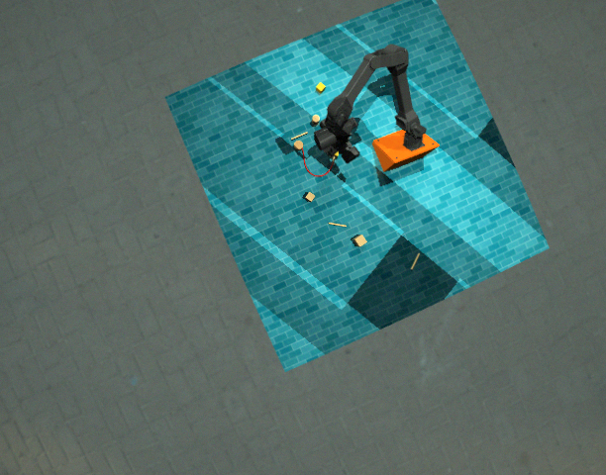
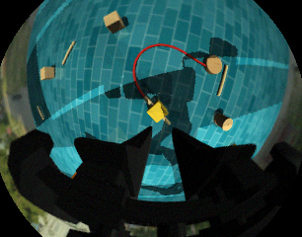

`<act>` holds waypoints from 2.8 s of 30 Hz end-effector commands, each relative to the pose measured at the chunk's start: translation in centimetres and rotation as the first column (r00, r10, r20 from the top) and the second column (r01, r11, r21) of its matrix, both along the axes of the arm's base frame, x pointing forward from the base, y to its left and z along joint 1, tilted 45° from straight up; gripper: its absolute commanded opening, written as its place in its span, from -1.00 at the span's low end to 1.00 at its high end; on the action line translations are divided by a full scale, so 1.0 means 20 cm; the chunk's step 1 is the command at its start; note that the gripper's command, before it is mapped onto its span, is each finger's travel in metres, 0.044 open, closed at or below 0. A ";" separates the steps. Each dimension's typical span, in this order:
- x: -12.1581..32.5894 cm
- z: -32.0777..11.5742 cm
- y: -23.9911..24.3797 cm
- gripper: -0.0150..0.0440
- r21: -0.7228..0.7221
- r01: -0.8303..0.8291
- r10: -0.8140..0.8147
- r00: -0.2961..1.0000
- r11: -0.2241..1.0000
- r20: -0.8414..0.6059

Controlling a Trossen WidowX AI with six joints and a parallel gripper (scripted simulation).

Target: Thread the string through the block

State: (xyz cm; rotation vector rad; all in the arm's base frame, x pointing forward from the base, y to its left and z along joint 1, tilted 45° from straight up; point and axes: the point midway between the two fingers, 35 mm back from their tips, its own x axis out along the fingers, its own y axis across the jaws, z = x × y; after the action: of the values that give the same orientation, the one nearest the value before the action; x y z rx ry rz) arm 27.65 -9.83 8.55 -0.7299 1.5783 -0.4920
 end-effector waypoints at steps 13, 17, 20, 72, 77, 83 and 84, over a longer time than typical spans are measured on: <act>-0.06 0.06 -0.04 -0.07 0.165 -0.510 0.516 0.693 0.845 -0.503; -0.06 0.06 -0.04 -0.07 0.165 -0.510 0.516 0.693 0.845 -0.503; -0.06 0.06 -0.04 -0.07 0.165 -0.510 0.516 0.693 0.844 -0.503; -0.07 -0.21 -0.33 -0.07 0.162 -0.510 0.514 0.693 0.845 -0.505; -0.07 -0.21 -0.33 -0.07 0.162 -0.510 0.514 0.693 0.845 -0.505; -0.07 -0.21 -0.33 -0.49 0.156 -0.508 0.510 0.696 0.847 -0.505; -0.07 -0.21 -0.33 -0.49 0.156 -0.508 0.510 0.696 0.847 -0.505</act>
State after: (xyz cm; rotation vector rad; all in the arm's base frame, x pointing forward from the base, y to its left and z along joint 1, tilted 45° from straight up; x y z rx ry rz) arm 26.18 -16.43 4.41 -1.3386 1.7753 0.1569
